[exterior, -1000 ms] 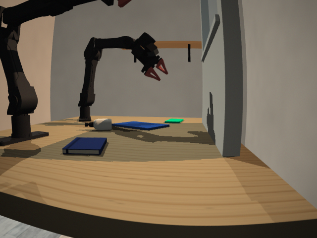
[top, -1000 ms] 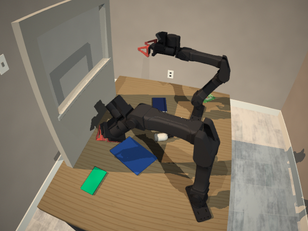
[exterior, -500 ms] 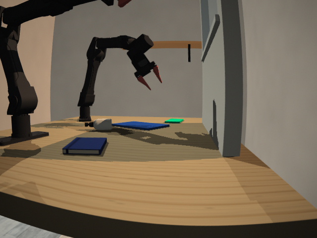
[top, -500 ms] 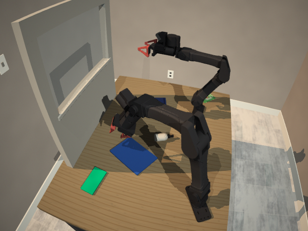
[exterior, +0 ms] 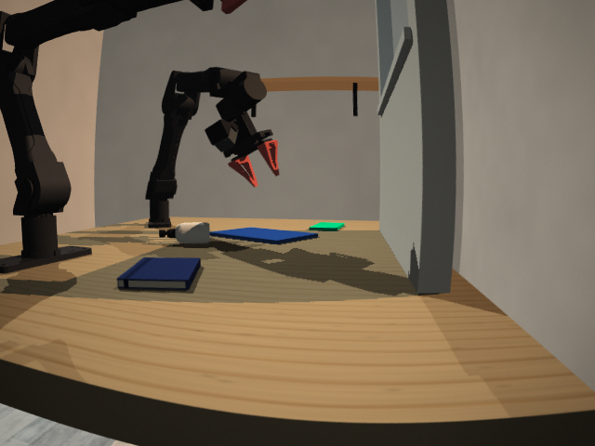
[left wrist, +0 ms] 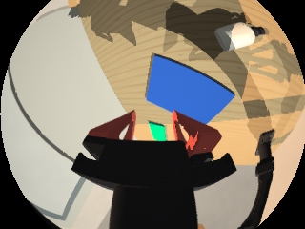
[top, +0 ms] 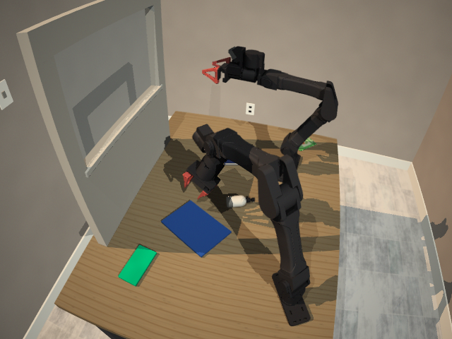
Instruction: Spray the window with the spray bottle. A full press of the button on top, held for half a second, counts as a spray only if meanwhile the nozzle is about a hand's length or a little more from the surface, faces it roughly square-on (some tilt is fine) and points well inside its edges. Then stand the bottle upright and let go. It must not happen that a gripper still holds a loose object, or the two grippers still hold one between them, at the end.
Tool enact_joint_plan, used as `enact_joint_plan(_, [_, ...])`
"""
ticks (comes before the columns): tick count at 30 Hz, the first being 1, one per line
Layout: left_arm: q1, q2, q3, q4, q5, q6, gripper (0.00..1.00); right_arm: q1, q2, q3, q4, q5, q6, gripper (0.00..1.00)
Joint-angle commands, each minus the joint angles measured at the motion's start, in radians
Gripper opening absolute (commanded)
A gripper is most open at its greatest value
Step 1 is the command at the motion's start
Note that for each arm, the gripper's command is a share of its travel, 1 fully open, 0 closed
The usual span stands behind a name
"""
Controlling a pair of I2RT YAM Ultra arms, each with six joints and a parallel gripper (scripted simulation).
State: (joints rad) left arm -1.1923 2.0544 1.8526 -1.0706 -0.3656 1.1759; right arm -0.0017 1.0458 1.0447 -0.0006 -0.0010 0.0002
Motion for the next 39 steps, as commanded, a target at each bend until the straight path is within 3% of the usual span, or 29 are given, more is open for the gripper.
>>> enact_joint_plan(1, [-0.016,0.014,0.072,-0.084,-0.027,0.052,0.59,0.009,-0.017,0.036,0.005,0.004,-0.004,1.00])
enact_joint_plan(26, [-0.394,0.322,0.313,-0.423,-0.153,0.440,0.59,0.009,-0.017,0.036,0.005,0.004,-0.004,1.00])
enact_joint_plan(32, [-0.430,0.379,0.371,-0.470,-0.160,0.452,0.59,0.009,-0.017,0.036,0.005,0.004,-0.004,1.00])
enact_joint_plan(39, [-0.447,0.350,0.375,-0.452,-0.140,0.421,0.59,0.009,-0.017,0.036,0.005,0.004,-0.004,1.00])
